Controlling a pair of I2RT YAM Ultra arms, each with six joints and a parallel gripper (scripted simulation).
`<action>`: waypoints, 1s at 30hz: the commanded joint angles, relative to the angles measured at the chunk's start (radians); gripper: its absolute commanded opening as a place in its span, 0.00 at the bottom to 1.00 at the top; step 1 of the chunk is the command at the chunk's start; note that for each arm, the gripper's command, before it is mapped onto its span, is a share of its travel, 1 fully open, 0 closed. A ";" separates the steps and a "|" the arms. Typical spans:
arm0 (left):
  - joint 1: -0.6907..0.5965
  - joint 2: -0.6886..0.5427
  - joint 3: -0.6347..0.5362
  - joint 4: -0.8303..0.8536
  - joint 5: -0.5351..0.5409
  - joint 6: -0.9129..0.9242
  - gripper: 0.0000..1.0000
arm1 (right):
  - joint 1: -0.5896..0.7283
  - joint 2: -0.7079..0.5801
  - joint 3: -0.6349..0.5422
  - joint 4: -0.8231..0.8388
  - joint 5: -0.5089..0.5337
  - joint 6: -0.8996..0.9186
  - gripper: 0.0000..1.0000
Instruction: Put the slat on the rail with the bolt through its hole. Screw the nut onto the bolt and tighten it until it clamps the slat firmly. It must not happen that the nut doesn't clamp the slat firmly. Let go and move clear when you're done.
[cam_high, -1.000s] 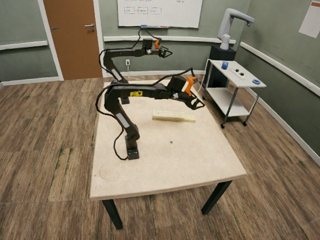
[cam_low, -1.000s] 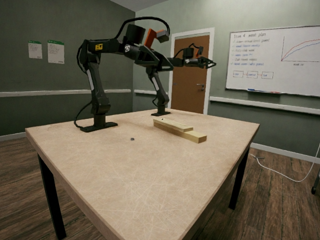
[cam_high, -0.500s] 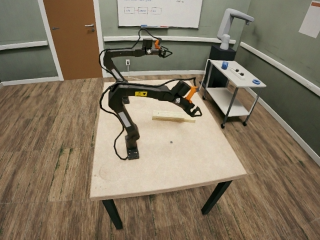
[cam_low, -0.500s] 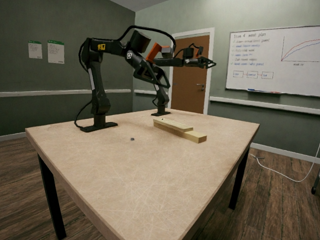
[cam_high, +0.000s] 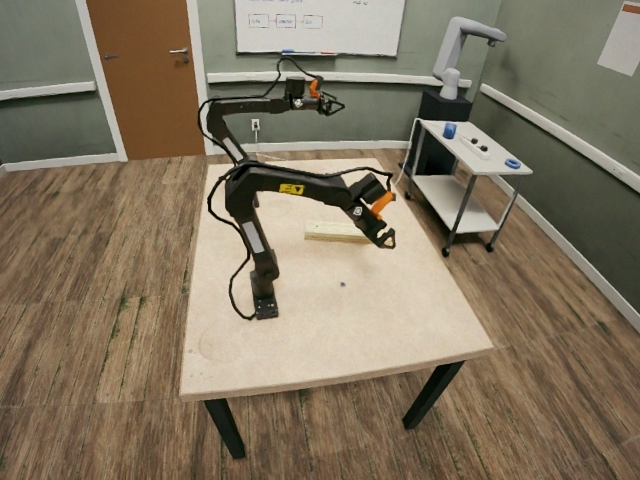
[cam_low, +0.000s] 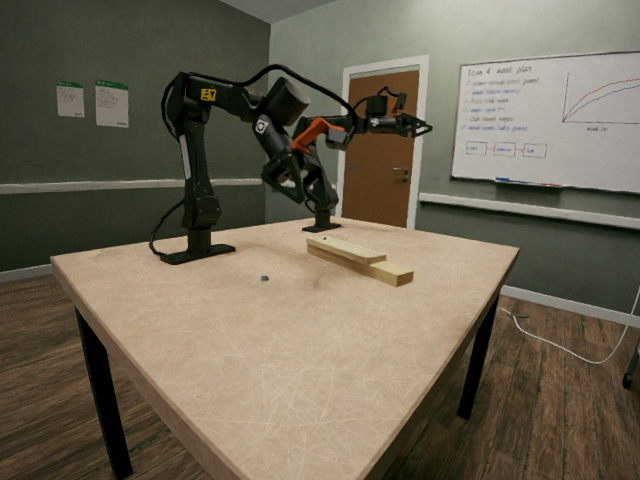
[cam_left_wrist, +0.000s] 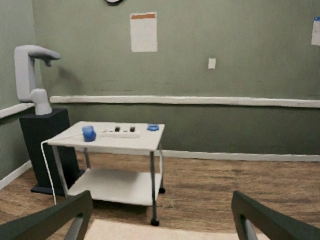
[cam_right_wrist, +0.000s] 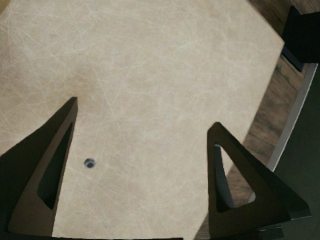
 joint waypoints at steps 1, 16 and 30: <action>0.007 -0.013 0.005 0.019 0.009 0.002 1.00 | -0.011 0.029 -0.012 -0.079 -0.006 -0.039 1.00; 0.007 -0.013 0.005 0.019 0.009 0.002 1.00 | -0.020 0.119 -0.013 -0.260 -0.007 -0.120 1.00; 0.007 -0.013 0.005 0.019 0.009 0.002 1.00 | -0.030 0.209 -0.014 -0.441 -0.007 -0.201 1.00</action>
